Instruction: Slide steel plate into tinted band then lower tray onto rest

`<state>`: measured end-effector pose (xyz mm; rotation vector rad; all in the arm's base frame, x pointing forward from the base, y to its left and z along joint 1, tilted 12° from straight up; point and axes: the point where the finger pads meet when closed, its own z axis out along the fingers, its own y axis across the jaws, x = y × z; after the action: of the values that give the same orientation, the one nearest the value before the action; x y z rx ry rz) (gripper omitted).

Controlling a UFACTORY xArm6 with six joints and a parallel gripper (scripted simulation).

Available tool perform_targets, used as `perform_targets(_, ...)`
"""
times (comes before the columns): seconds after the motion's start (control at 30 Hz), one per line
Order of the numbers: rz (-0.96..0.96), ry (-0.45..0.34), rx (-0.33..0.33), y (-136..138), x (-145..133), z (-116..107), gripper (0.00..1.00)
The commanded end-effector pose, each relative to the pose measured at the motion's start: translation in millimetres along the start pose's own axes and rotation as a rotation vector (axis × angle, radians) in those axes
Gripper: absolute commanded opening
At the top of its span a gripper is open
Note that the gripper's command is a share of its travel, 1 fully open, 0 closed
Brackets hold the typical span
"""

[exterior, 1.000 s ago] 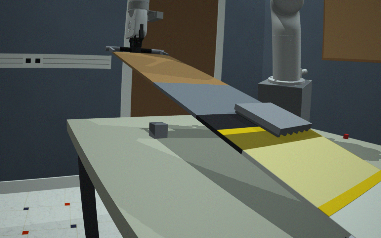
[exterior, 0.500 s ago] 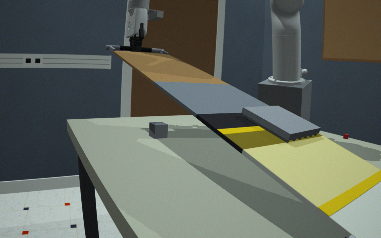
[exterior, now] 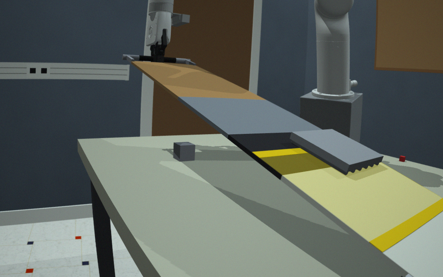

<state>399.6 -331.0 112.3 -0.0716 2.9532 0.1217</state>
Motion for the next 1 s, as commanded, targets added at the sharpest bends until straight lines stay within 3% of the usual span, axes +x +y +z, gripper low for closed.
perform_targets(0.0, -0.001, -0.005, 0.006, -0.4, -1.7, -7.8, 0.00)
perform_targets(0.23, -0.001, -0.005, 0.006, -0.1, -1.7, -9.7, 0.00)
perform_targets(0.47, -0.001, -0.005, 0.006, -2.8, -1.8, 2.0, 0.00)
perform_targets(0.97, -0.001, -0.005, 0.006, -1.6, -1.7, -2.8, 0.00)
